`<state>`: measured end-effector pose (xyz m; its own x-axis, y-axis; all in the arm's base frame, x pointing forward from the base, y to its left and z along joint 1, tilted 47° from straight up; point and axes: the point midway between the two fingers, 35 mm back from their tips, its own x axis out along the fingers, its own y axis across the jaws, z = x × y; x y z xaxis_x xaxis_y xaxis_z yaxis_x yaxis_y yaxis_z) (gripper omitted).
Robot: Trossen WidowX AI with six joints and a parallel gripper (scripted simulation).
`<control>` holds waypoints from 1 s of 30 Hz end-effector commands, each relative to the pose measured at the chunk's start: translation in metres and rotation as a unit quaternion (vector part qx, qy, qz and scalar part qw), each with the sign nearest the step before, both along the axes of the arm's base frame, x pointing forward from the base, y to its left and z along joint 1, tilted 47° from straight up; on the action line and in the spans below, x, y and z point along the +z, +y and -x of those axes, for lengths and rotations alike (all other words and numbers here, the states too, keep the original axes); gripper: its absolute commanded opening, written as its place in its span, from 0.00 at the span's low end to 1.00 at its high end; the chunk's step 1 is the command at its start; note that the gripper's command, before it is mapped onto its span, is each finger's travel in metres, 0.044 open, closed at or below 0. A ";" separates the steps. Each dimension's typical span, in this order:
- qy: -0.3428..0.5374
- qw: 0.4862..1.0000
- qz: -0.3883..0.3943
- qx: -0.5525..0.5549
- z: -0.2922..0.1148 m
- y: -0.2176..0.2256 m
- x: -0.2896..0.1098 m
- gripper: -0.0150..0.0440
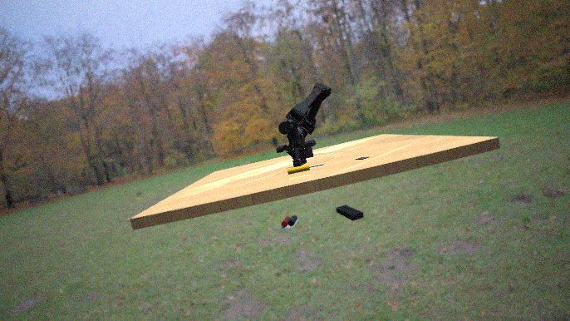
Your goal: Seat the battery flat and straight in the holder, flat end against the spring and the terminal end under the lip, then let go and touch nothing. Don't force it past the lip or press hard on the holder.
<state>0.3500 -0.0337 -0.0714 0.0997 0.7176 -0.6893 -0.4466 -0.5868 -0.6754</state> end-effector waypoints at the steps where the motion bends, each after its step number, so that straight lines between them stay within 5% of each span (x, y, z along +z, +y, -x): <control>1: -0.003 1.000 0.001 0.001 -0.001 0.001 0.000 0.39; 30: -0.002 1.000 0.000 0.002 0.007 0.005 0.002 0.39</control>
